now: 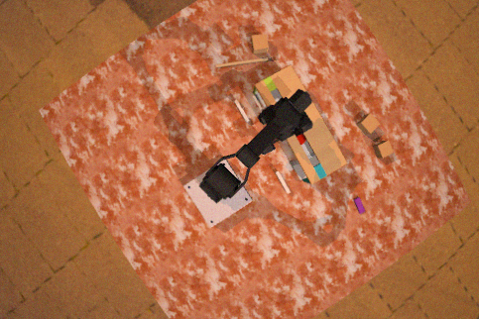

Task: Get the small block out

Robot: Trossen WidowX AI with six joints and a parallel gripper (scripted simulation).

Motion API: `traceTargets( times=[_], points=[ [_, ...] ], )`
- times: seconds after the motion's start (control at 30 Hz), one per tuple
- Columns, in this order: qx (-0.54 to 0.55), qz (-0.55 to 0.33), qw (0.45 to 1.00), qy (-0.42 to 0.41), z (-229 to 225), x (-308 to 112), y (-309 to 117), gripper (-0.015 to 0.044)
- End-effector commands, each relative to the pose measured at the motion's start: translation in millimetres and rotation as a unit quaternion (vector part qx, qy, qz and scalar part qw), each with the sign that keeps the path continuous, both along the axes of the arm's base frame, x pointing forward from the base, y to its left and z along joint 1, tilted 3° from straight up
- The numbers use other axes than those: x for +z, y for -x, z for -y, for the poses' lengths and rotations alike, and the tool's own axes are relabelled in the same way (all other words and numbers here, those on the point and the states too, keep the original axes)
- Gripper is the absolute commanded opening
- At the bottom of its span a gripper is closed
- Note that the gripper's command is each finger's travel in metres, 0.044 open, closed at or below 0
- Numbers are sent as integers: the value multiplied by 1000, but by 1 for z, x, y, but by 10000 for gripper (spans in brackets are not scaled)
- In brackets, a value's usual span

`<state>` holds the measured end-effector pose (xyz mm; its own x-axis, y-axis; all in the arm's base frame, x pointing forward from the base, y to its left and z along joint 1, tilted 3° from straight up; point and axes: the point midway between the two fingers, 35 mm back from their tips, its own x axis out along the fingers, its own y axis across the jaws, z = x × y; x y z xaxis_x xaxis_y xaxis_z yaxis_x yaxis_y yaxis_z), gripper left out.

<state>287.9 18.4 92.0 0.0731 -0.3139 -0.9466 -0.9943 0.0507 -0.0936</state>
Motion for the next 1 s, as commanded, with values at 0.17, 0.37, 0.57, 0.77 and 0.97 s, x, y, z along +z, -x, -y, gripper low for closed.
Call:
traceTargets(
  times=[0.17, 0.37, 0.57, 0.77, 0.97],
  points=[
    [1, -2, 1000, 2, 1, -1, 1, 400],
    [1, -2, 1000, 2, -4, -1, 0, 400],
    [1, -2, 1000, 2, -1, -1, 1, 400],
    [1, -2, 1000, 2, 5, -1, 1, 400],
    [1, -2, 1000, 2, 11, -1, 1, 400]
  ],
)
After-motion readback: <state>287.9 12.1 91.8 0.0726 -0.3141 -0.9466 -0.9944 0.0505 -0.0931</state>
